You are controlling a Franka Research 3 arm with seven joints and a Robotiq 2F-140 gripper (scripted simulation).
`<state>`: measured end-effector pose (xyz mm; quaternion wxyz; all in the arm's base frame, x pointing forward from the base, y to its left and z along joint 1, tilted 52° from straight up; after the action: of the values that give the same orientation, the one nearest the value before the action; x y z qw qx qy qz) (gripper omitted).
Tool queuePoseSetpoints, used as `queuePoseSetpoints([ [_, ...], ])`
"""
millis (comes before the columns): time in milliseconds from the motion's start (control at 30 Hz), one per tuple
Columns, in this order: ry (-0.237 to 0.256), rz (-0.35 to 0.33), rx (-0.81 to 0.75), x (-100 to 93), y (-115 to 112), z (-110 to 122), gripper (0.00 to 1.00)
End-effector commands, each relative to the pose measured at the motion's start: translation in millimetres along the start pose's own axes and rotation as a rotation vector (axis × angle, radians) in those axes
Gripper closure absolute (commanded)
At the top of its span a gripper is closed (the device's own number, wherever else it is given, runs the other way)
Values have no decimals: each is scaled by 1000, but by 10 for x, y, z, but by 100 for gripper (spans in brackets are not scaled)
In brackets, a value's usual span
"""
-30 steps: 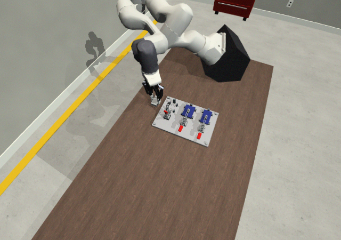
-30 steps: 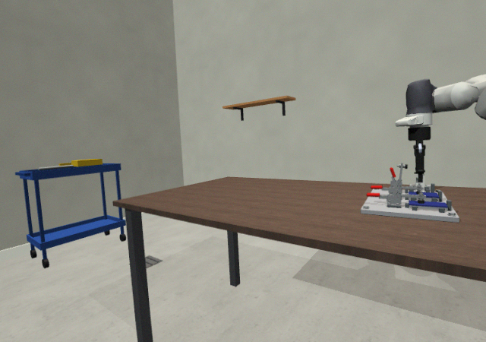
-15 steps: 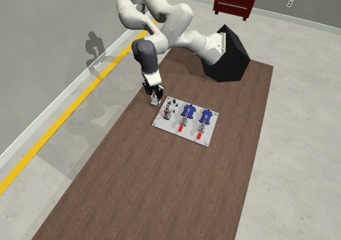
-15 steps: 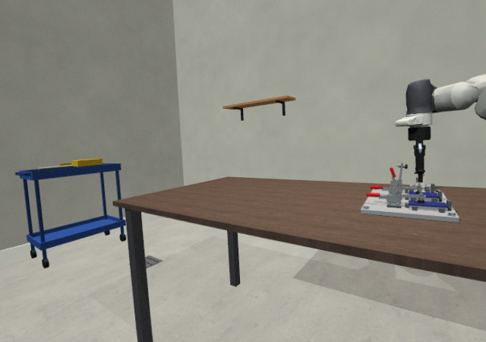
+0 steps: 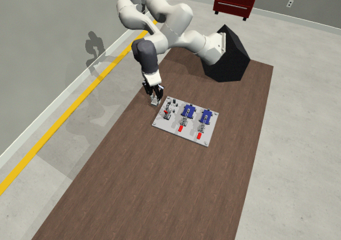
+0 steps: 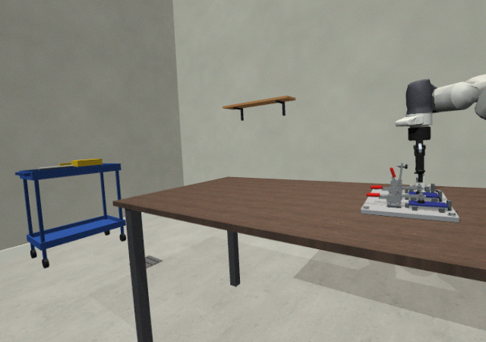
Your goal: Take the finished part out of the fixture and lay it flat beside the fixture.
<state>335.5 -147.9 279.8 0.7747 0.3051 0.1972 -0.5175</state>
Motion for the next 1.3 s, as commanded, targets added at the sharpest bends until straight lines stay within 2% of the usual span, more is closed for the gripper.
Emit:
queuePoseSetpoints([
  [0, 2, 6, -1, 358, -44, -73, 100],
  [1267, 2, 6, -1, 406, -51, -81, 100],
])
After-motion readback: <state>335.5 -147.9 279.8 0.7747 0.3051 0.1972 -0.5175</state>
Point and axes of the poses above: the point where the finger pads meet when closed, its own x axis out along the fingers, its own z axis across the jaws, y = z × x, the point moved 7 cm from there along -x, back along the fingers, and after that the axes turned 8 degrees about -x, right-handed, at the moved point
